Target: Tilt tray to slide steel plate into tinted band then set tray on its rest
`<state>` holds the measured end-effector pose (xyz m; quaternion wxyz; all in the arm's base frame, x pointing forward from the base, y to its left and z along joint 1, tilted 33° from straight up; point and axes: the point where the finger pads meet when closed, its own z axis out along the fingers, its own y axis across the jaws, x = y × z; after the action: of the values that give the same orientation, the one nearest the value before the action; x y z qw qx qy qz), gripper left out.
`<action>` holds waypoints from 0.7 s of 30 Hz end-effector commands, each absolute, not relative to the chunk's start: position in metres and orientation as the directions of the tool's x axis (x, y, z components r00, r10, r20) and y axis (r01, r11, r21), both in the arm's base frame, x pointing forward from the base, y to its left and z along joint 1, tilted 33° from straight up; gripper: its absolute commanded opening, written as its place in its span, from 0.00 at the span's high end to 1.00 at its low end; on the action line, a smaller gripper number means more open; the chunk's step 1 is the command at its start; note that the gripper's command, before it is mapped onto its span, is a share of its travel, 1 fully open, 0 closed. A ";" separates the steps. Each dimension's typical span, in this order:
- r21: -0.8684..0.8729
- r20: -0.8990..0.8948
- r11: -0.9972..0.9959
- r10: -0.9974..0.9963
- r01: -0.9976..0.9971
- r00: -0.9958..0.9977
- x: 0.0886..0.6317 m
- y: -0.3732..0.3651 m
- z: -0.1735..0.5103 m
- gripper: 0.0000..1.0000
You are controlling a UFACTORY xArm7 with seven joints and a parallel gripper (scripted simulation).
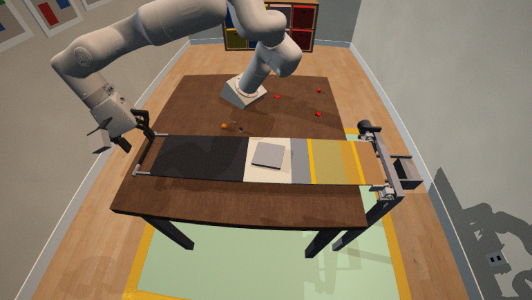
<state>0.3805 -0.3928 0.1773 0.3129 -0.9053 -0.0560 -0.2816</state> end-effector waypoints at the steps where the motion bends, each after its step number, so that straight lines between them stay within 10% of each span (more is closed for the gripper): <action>1: -0.527 0.528 -0.815 -0.091 0.241 0.845 0.374 -0.402 0.166 0.00; 21: -0.442 0.357 -0.896 -0.218 -0.041 0.908 0.306 -0.459 0.073 0.00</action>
<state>0.3298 -0.4407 0.0978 0.2461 -0.9419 0.0367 -0.2257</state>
